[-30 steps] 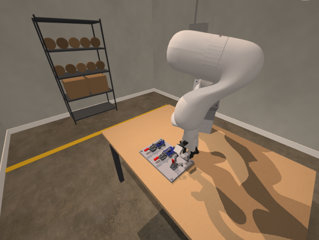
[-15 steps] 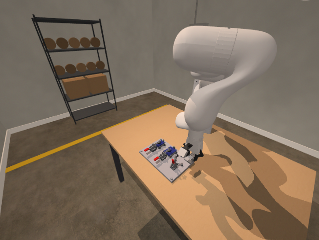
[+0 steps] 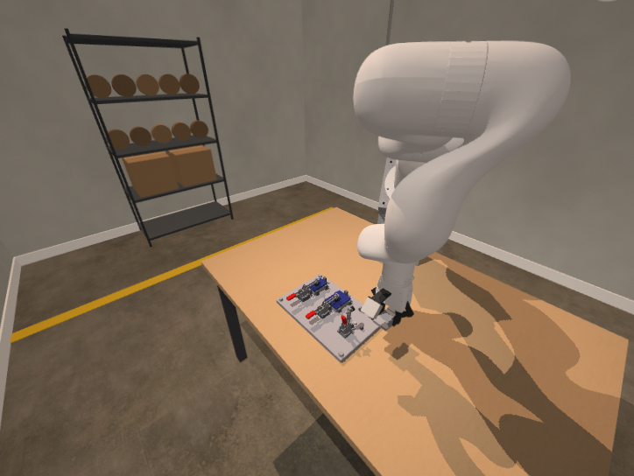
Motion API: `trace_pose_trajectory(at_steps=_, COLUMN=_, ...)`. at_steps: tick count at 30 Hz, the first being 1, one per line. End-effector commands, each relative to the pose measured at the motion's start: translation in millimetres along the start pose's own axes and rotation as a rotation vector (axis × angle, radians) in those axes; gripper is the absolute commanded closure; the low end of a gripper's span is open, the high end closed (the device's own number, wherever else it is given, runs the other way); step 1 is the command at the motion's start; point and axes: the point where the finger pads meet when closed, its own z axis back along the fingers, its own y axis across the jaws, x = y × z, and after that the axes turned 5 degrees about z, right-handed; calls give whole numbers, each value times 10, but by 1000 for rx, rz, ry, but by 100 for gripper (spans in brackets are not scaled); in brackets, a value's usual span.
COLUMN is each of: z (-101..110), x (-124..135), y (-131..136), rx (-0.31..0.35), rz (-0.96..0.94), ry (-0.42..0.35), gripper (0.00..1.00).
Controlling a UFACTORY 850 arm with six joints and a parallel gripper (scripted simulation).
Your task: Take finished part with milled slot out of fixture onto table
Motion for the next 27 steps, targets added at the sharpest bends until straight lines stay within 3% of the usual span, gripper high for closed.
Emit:
trace_pose_trajectory(at_steps=1, z=1, x=-8, y=-95, rx=2, rz=0, ry=0, gripper=100)
trace_pose_trajectory(at_steps=27, z=1, x=-19, y=-218, rx=2, rz=0, ry=0, gripper=100)
